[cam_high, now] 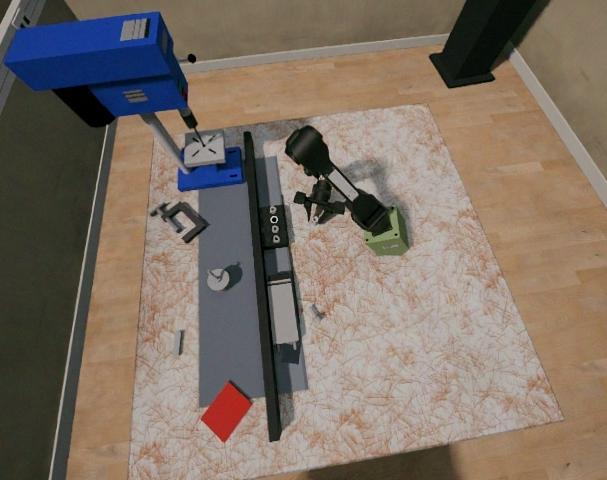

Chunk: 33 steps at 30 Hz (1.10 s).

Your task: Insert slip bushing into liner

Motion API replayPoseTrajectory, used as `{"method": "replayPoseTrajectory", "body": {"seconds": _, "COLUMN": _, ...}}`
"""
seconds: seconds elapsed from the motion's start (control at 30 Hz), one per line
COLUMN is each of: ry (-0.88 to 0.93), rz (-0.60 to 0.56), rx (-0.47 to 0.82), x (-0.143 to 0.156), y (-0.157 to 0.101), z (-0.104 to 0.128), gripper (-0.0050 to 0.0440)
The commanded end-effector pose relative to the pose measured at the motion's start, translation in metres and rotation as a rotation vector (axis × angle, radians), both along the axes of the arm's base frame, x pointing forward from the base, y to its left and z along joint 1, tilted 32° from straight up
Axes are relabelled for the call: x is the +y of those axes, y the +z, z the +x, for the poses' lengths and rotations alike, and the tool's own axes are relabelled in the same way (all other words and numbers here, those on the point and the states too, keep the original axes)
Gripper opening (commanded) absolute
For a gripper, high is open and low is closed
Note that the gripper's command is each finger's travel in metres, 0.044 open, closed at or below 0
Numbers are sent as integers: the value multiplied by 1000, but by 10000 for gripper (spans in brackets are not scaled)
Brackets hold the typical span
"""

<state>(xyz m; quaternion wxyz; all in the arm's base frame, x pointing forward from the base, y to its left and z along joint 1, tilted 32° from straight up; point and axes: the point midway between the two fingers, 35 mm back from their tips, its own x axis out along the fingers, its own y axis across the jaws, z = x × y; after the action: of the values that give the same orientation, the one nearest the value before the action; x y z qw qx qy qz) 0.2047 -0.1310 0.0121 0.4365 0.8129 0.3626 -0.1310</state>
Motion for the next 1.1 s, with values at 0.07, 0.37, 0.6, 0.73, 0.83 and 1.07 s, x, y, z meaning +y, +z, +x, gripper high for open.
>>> {"method": "replayPoseTrajectory", "body": {"seconds": 0.07, "ry": 1, "rz": -15, "rx": -3, "x": -1, "y": 3, "z": 1, "gripper": 193}}
{"method": "replayPoseTrajectory", "body": {"seconds": 0.37, "ry": -1, "rz": -11, "rx": -5, "x": -1, "y": 2, "z": 1, "gripper": 217}}
{"method": "replayPoseTrajectory", "body": {"seconds": 0.6, "ry": 34, "rz": -57, "rx": -11, "x": 3, "y": 3, "z": -1, "gripper": 385}}
{"method": "replayPoseTrajectory", "body": {"seconds": 0.73, "ry": 210, "rz": -315, "rx": -57, "x": 11, "y": 13, "z": -4, "gripper": 440}}
{"method": "replayPoseTrajectory", "body": {"seconds": 0.83, "ry": 300, "rz": -447, "rx": -72, "x": 15, "y": 20, "z": -6, "gripper": 440}}
{"method": "replayPoseTrajectory", "body": {"seconds": 1.07, "ry": 499, "rz": -718, "rx": -118, "x": 19, "y": 28, "z": -10, "gripper": 440}}
